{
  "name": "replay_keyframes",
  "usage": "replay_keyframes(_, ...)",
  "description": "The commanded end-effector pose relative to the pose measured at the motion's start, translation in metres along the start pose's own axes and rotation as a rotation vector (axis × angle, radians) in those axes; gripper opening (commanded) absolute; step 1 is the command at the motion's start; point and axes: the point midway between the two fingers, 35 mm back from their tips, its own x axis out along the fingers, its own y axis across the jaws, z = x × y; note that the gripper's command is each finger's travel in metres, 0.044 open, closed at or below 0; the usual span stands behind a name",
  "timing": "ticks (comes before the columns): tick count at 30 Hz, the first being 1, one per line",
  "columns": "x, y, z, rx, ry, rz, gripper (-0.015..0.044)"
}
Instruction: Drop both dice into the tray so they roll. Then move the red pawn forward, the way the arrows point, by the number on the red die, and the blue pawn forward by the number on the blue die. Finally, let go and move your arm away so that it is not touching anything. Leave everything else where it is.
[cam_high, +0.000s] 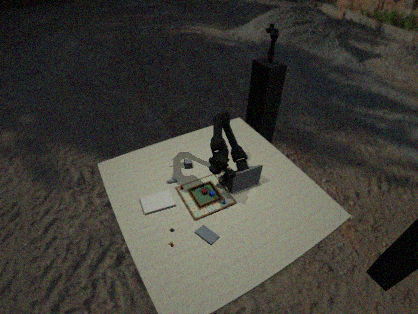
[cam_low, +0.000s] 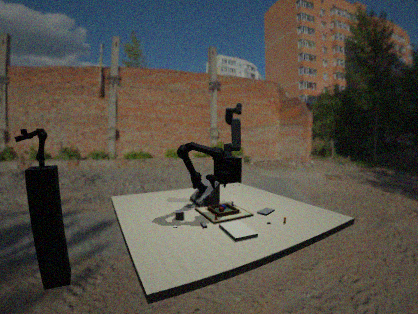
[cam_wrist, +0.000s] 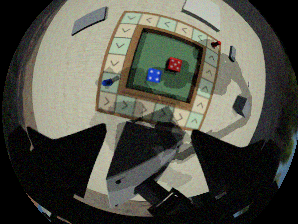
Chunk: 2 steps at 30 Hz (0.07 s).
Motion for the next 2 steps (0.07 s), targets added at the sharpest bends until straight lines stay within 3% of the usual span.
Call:
replay_keyframes(1, -0.0007, -0.0003, 0.0006, -0.004, -0.002, 0.002, 0.0440)
replay_keyframes(2, -0.0007, -0.0003, 0.0006, -0.004, -0.002, 0.002, 0.0440)
